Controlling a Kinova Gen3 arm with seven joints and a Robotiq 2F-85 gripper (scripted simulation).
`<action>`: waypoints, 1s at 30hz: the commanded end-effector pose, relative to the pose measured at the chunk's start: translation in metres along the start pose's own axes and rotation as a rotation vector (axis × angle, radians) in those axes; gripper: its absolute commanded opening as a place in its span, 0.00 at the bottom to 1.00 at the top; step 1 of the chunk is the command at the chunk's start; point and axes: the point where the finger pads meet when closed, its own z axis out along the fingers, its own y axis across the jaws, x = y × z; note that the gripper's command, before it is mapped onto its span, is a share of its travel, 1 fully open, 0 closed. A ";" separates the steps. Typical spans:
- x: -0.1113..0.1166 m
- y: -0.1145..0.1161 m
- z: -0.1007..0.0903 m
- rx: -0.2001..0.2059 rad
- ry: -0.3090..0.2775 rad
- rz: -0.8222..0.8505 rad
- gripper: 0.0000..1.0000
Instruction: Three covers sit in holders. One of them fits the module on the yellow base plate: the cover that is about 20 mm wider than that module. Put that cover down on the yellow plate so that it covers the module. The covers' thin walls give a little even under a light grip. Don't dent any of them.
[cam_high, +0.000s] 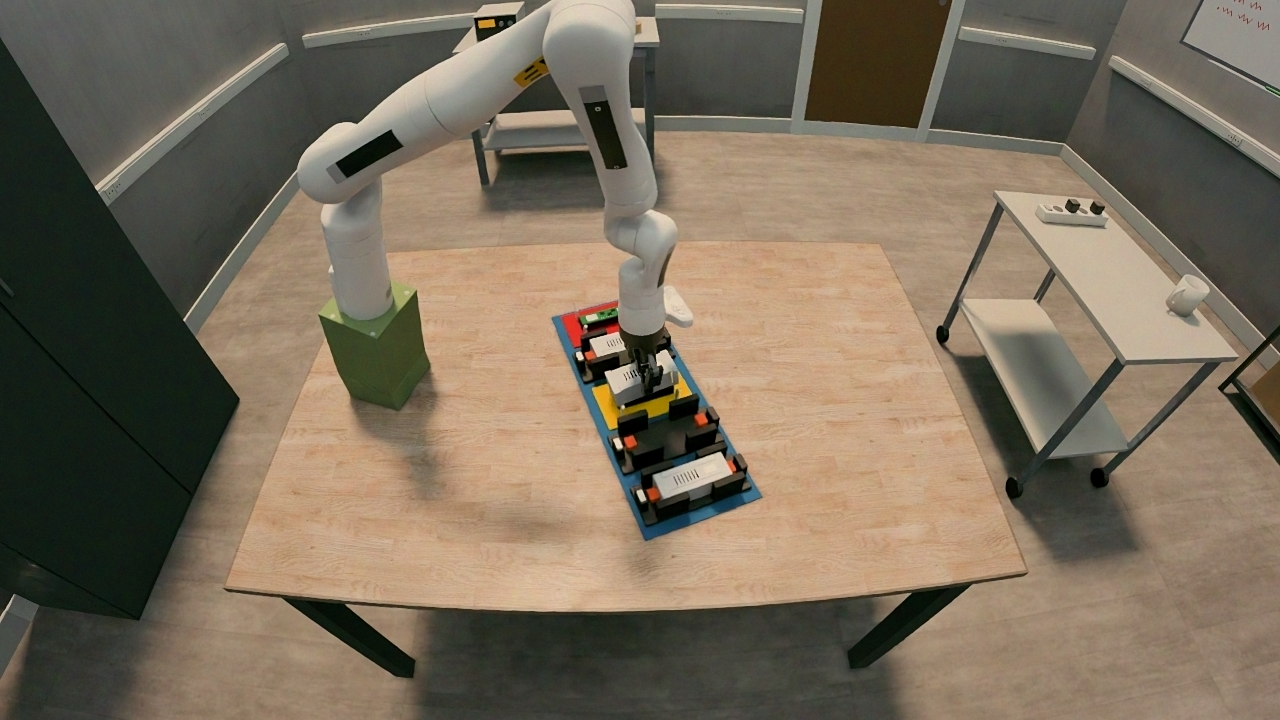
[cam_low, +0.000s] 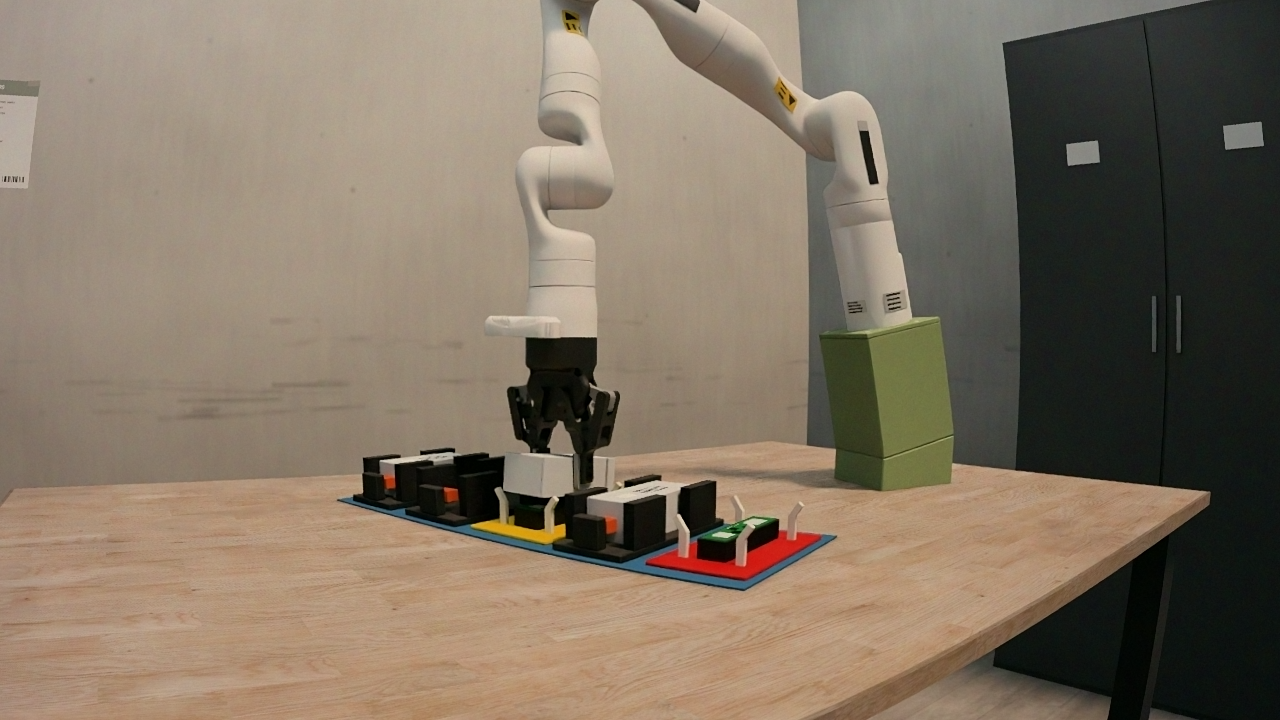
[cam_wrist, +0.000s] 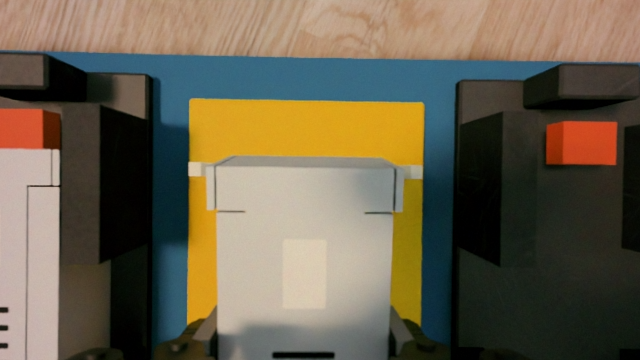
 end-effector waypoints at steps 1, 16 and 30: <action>0.001 0.000 0.002 -0.001 0.002 0.000 0.00; 0.001 0.000 0.008 -0.001 0.002 0.000 0.00; 0.001 0.000 0.014 -0.001 0.002 0.000 0.00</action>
